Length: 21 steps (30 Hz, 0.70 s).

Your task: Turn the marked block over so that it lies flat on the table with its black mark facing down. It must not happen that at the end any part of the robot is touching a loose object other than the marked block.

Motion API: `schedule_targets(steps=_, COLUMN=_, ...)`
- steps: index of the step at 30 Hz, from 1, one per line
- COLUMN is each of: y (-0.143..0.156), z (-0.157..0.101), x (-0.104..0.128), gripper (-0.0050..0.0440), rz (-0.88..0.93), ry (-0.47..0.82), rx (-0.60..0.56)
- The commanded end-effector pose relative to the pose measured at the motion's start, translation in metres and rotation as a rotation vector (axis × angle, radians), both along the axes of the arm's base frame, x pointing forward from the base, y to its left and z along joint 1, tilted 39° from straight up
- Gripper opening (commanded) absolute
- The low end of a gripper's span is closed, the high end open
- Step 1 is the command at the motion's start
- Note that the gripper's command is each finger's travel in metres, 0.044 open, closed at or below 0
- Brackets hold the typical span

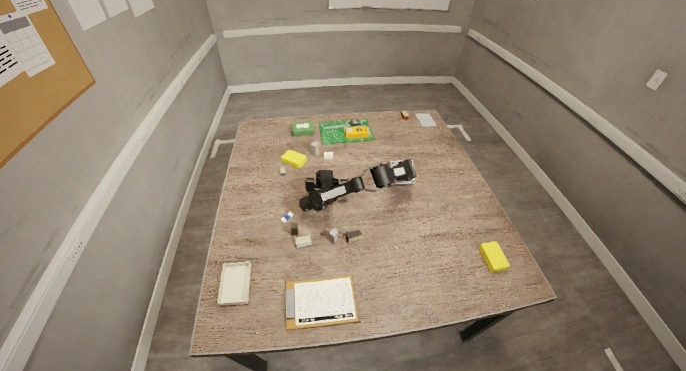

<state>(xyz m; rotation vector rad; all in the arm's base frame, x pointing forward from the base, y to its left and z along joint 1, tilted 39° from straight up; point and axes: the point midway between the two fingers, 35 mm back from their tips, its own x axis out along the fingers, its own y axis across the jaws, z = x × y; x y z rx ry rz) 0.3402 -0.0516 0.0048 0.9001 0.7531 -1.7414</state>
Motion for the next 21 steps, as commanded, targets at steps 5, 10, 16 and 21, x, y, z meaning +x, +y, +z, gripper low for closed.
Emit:
schedule_targets(steps=5, y=-0.0031, z=0.0084, x=0.0053, gripper=-0.0050, rz=-0.007, ry=-0.021, rx=-0.028)
schedule_targets(steps=10, y=-0.0030, z=0.0082, x=0.0046, gripper=-0.0050, rz=-0.003, ry=-0.017, rx=-0.027)
schedule_targets(steps=16, y=-0.0030, z=0.0082, x=0.0047, gripper=-0.0050, rz=-0.003, ry=-0.018, rx=-0.027)
schedule_targets(steps=21, y=-0.0030, z=0.0082, x=0.0047, gripper=-0.0050, rz=-0.003, ry=-0.018, rx=-0.027)
